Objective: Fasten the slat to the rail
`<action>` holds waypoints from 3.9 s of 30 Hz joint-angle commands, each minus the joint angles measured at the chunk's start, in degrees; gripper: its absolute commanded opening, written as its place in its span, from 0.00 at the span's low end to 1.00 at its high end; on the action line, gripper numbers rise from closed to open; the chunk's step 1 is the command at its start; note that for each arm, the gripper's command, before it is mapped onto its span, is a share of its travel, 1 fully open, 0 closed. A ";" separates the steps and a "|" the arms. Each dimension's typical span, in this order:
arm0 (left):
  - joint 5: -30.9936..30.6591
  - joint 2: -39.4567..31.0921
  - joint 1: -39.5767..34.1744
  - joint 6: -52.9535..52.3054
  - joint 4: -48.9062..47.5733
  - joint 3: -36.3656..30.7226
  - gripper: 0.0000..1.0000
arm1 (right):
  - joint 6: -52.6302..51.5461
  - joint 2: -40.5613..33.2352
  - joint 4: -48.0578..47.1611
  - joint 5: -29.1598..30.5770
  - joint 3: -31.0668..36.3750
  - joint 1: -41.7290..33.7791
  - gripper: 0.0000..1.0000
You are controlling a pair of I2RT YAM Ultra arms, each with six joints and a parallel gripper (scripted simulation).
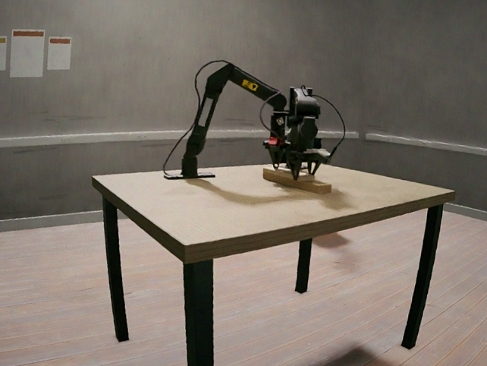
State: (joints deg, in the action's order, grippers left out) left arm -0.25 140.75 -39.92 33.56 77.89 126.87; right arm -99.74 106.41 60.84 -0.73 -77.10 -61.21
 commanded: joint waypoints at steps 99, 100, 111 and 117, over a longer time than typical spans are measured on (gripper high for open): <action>0.01 -0.55 -0.01 0.01 -0.05 0.26 0.72 | 129.23 -0.80 0.82 1.44 -0.89 -0.68 0.34; 0.01 -0.55 -0.01 0.01 -0.05 0.26 0.72 | 131.82 -0.81 0.83 1.46 -0.90 -0.69 0.34; 0.01 -0.55 -0.01 0.01 -0.05 0.26 0.72 | 158.84 -0.91 0.92 1.67 -0.96 -0.79 0.34; 0.01 -0.55 -0.01 0.01 -0.05 0.26 0.72 | 169.06 -0.91 0.92 1.07 -0.95 -0.47 0.34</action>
State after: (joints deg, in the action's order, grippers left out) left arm -0.25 140.75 -39.92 33.56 77.89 126.87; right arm 61.73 106.48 60.84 0.71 -77.10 -61.49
